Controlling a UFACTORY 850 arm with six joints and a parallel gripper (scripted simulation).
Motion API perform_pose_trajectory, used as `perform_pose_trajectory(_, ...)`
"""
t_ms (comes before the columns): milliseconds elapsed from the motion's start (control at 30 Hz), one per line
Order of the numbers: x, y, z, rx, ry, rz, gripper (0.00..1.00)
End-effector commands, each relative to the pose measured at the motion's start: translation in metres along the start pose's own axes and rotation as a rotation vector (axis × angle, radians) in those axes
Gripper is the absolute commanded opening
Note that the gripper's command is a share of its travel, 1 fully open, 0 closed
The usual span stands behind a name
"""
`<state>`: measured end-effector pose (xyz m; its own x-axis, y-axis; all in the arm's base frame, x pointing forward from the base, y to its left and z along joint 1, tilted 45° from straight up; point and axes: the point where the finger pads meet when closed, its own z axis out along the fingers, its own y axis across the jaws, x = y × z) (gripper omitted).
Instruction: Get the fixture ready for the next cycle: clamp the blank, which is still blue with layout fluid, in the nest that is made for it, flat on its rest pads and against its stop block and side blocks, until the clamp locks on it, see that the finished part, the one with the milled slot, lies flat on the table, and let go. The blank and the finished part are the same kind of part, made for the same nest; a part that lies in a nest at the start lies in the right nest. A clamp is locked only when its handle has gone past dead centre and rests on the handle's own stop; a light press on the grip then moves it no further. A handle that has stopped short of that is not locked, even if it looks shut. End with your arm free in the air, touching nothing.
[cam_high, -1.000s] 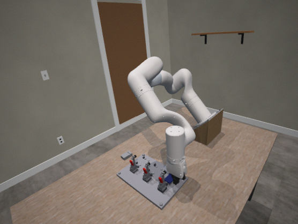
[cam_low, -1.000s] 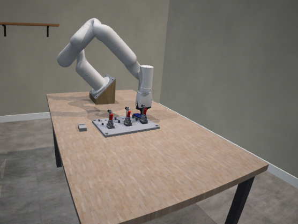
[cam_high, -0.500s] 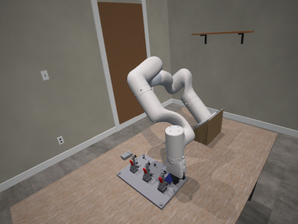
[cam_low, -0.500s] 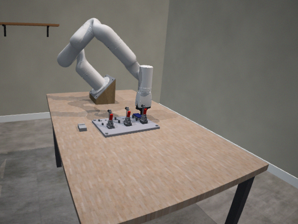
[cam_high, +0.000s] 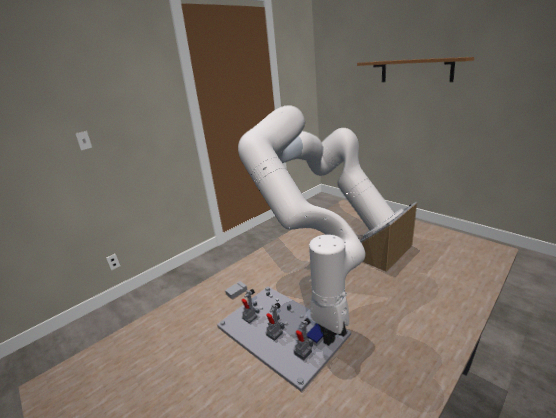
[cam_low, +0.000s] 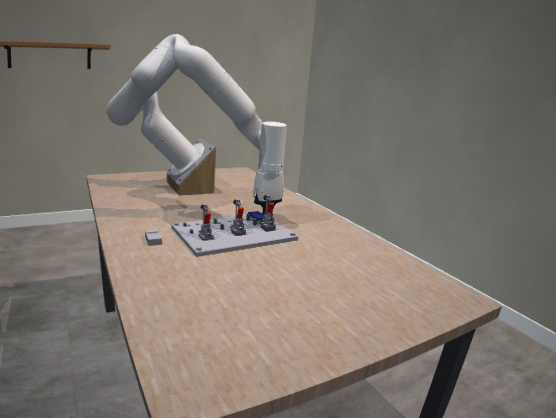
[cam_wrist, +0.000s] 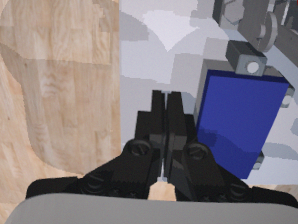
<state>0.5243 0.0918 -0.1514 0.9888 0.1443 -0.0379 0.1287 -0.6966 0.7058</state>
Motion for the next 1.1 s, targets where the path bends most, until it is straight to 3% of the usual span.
perform_pose_trajectory(0, 0.001, -0.010, -0.001, -0.001, 0.001, 0.001, 0.00)
perform_pose_trajectory(333, 0.001, -0.014, -0.003, -0.001, 0.001, 0.001, 0.00)
perform_pose_trajectory(667, 0.001, -0.014, -0.040, -0.001, 0.001, 0.001, 0.00)
perform_pose_trajectory(1000, 0.001, -0.014, -0.041, -0.001, 0.001, 0.001, 0.00)
perform_pose_trajectory(1033, 0.001, -0.014, -0.041, -0.001, 0.001, 0.001, 0.47)
perform_pose_trajectory(1067, 0.001, -0.014, -0.042, -0.001, 0.001, 0.001, 0.47)
